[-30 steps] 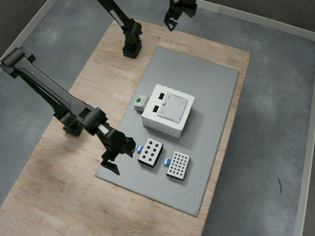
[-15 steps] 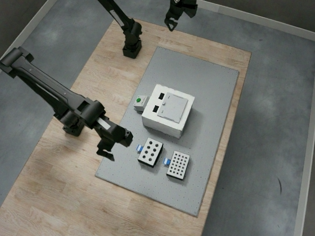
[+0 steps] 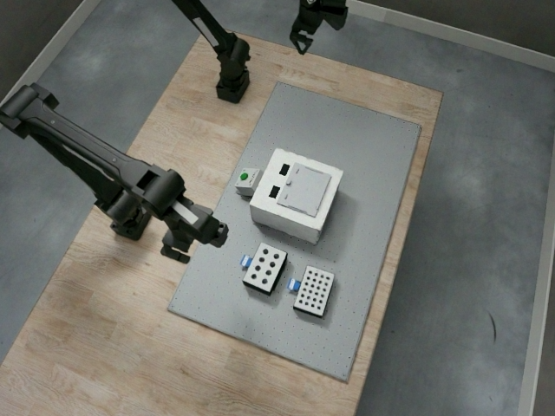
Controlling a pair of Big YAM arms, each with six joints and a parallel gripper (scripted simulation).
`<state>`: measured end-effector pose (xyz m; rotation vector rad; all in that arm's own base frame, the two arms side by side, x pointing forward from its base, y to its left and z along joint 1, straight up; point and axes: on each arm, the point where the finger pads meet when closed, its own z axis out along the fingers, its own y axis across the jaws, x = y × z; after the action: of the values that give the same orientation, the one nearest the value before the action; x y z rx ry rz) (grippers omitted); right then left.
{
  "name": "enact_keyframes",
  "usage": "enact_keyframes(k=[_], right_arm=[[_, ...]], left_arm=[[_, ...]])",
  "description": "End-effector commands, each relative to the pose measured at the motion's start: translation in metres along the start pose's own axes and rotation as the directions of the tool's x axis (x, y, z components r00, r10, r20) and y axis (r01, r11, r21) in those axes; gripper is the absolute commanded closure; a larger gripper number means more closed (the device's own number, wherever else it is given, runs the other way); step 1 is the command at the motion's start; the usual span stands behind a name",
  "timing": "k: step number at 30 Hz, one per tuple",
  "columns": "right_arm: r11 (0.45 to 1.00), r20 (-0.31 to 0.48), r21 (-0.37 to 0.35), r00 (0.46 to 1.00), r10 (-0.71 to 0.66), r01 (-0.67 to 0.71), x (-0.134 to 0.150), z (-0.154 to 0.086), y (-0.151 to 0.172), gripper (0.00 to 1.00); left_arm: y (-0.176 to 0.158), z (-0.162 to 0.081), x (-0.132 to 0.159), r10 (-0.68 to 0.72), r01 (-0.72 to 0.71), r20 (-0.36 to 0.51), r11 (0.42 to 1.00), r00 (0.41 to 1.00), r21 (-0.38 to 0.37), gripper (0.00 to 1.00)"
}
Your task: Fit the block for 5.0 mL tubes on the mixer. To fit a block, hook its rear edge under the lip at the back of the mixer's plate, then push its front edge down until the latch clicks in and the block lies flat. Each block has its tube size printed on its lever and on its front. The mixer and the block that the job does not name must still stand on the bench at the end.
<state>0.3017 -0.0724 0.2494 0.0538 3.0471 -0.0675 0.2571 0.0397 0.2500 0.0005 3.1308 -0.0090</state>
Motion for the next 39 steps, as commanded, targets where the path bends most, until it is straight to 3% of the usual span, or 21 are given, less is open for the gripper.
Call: enact_keyframes(k=[1,4,9,15,34,39], right_arm=[[1.0,0.024,-0.011,1.0,0.004,-0.004,-0.012,-0.038,0.005,0.0],[1.0,0.011,-0.016,1.0,0.0,0.0,-0.015,-0.033,0.004,0.0],[0.997,-0.105,-0.076,0.994,-0.02,0.012,-0.008,-0.027,0.005,0.0],[0.998,-0.064,-0.058,0.998,-0.018,0.015,0.008,-0.029,0.009,0.0],[0.999,-0.073,-0.054,0.997,-0.001,-0.003,0.041,-0.022,0.03,0.0],[0.994,-0.07,-0.062,0.993,-0.094,0.09,0.012,-0.02,0.031,0.0]], left_arm=[[0.001,-0.024,-0.019,0.003,-0.002,0.064,1.0,0.998,-0.011,0.0],[0.001,-0.023,-0.019,0.003,-0.002,0.061,1.0,0.998,-0.01,0.0],[0.001,-0.024,-0.019,0.003,-0.002,0.067,1.0,0.998,-0.012,0.0],[0.001,-0.027,-0.017,0.004,-0.003,0.078,1.0,0.997,-0.014,0.0],[0.002,-0.022,-0.019,0.004,-0.003,0.057,1.0,0.998,-0.012,0.0],[0.002,-0.024,-0.018,0.004,-0.003,0.063,1.0,0.998,-0.013,0.0]])
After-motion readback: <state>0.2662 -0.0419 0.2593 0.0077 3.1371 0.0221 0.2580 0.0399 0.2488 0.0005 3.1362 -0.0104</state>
